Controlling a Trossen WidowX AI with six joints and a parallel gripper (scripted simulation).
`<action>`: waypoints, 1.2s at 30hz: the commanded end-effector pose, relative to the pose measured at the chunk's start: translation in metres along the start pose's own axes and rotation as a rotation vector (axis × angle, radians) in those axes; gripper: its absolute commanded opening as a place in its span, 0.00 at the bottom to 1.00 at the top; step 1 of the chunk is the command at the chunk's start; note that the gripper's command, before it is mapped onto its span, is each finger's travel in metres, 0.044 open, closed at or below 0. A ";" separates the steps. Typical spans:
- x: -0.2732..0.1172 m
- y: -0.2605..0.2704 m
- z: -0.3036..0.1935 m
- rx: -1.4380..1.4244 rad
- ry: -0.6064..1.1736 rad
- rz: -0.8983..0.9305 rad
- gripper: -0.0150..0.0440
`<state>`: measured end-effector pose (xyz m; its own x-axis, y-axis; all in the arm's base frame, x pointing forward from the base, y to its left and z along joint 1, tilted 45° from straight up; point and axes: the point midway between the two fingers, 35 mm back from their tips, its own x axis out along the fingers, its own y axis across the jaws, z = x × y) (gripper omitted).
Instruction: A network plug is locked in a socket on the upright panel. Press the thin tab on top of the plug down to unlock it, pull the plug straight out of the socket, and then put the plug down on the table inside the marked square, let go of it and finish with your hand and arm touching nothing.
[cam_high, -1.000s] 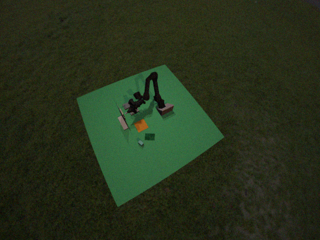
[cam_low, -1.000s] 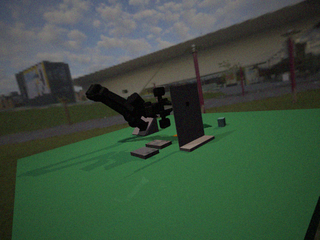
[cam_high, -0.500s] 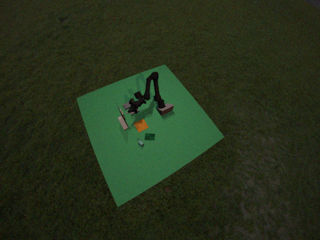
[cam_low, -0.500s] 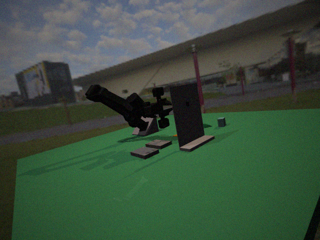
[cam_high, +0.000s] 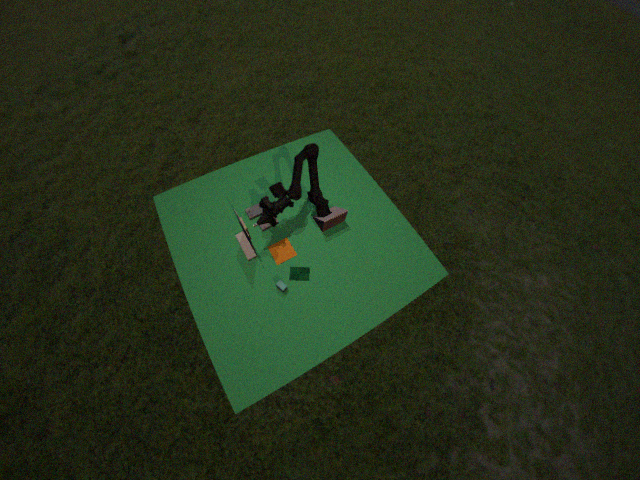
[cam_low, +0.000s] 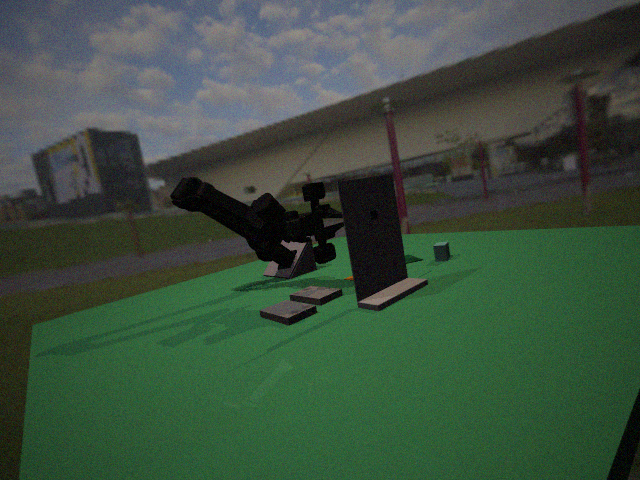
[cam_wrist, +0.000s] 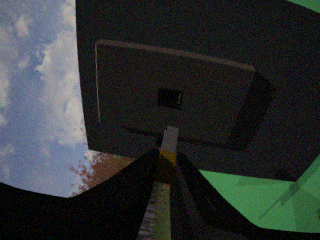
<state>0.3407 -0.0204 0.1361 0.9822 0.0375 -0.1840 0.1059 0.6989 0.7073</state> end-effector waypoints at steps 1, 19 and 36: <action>-0.003 0.000 -0.001 0.003 -0.003 -0.002 0.25; -0.011 0.000 -0.003 0.003 -0.002 -0.002 0.25; -0.014 0.006 -0.005 0.001 0.001 -0.002 0.25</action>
<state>0.3262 -0.0164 0.1342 0.9805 0.0370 -0.1928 0.1125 0.6989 0.7063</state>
